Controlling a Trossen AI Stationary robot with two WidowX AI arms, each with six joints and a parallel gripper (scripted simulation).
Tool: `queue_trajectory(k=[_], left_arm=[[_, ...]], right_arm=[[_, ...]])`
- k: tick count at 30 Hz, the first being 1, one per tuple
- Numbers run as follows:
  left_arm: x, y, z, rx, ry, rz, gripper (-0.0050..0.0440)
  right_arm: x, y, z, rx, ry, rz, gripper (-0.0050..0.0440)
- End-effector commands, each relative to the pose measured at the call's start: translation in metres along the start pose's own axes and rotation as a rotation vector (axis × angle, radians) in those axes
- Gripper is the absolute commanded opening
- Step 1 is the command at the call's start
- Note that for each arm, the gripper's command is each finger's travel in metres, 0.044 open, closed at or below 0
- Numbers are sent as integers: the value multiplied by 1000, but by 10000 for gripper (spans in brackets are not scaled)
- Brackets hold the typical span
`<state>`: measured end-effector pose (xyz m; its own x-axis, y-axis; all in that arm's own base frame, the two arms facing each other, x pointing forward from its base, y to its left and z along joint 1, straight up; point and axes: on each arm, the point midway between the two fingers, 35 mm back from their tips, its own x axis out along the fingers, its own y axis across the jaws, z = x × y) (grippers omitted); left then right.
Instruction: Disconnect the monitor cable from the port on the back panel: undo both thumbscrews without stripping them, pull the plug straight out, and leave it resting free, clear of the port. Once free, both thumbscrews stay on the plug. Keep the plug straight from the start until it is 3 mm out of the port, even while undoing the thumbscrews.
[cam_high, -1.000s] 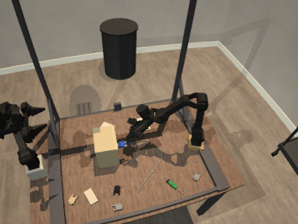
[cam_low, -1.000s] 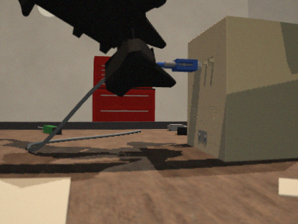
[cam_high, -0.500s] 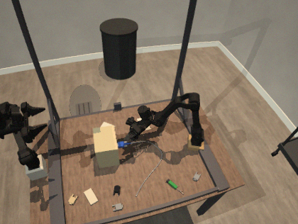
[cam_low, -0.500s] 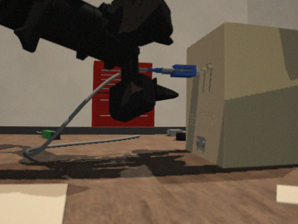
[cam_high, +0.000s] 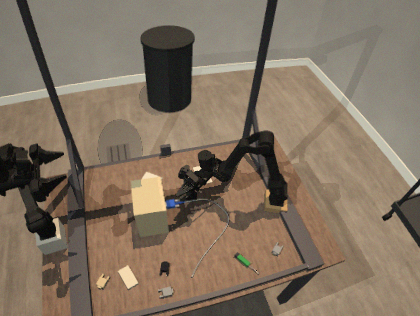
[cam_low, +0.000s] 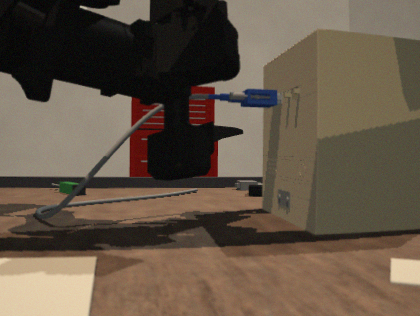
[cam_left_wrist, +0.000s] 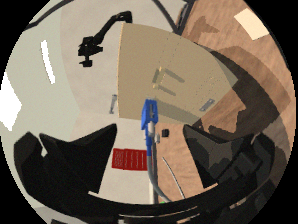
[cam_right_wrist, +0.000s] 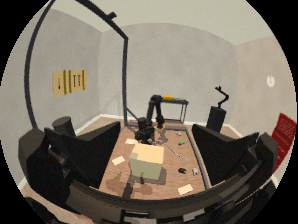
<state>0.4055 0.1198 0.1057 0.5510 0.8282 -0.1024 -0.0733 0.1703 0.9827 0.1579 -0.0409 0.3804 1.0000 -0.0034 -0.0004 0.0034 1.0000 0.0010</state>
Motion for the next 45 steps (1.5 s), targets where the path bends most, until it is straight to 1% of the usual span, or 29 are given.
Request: queue_trajectory(k=[1, 5, 8, 16, 18, 19, 21, 25, 29, 34, 45], left_arm=[[0, 9, 3, -23, -4, 14, 440], [0, 9, 5, -22, -4, 14, 440], [0, 7, 30, -10, 1, 15, 440], [0, 10, 33, -10, 2, 16, 440], [0, 27, 39, -11, 1, 16, 440], [0, 42, 43, -12, 0, 16, 440], [-2, 81, 52, -48, -8, 37, 440], [-8, 119, 56, -49, -7, 37, 440], [-14, 145, 54, -26, -2, 25, 440], [-17, 156, 52, -11, 1, 16, 440], [-17, 155, 52, -21, 2, 16, 440]], right_arm=[[0, 1, 3, -7, -2, 3, 440], [0, 1, 3, -7, -2, 3, 440], [0, 1, 3, -7, -2, 3, 440], [0, 1, 3, -7, -2, 3, 440], [0, 1, 3, -7, -2, 3, 440], [0, 1, 3, -7, -2, 3, 440], [0, 1, 3, -7, -2, 3, 440], [0, 1, 3, -7, -2, 3, 440], [0, 1, 3, -7, -2, 3, 440], [0, 1, 3, -7, -2, 3, 440], [0, 1, 3, -7, -2, 3, 440]])
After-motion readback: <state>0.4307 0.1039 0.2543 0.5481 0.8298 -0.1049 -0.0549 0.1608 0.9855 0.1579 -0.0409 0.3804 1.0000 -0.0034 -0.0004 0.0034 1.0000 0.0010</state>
